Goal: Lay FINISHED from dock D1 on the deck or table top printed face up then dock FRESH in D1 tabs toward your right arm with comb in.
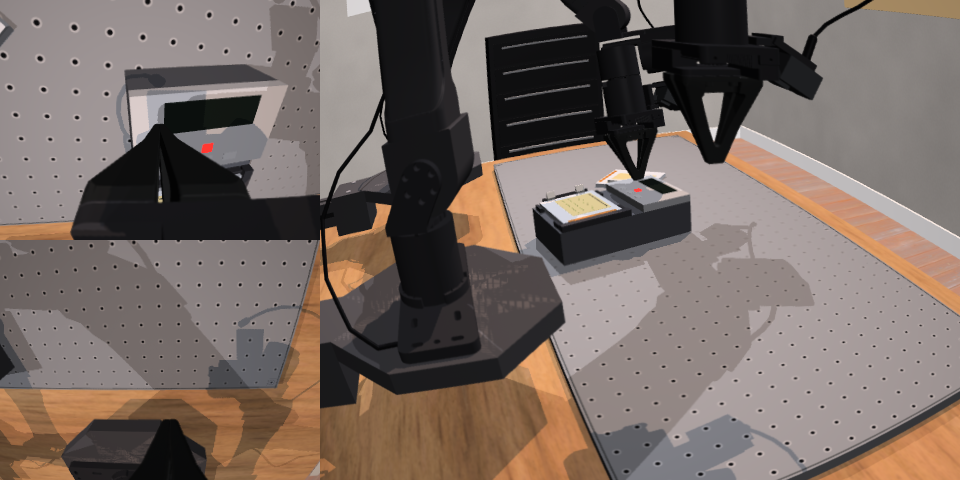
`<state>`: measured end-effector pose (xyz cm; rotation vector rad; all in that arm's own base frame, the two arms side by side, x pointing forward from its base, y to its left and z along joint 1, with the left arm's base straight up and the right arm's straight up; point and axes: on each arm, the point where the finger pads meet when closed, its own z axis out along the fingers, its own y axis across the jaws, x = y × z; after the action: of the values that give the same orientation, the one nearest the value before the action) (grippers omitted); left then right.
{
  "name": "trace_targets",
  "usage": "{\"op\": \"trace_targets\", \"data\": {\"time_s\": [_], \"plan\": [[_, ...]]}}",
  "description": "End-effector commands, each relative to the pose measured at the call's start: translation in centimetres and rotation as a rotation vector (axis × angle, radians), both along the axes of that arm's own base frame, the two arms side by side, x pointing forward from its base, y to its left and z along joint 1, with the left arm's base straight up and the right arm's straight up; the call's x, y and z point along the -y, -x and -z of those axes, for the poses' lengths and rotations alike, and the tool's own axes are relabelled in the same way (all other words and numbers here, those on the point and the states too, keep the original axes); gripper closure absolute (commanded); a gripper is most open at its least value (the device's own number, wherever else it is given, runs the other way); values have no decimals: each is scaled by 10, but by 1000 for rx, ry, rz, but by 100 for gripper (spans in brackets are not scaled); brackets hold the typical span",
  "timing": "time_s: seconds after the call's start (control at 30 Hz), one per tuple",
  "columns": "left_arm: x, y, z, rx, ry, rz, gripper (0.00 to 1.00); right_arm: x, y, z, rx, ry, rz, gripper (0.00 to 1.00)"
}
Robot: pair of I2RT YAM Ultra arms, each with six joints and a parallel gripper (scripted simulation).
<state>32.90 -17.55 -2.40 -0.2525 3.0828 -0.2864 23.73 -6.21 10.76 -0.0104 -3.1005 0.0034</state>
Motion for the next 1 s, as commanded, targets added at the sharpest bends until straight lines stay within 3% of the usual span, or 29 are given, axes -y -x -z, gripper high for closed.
{"op": "trace_targets", "data": {"time_s": [0.0,0.97], "plan": [[2,0,3,8,-4,3,100,1,-2,-5,41,-2,5,100],[-2,4,12,8,-4,3,100,1,-2,-5,41,-2,5,100]]}}
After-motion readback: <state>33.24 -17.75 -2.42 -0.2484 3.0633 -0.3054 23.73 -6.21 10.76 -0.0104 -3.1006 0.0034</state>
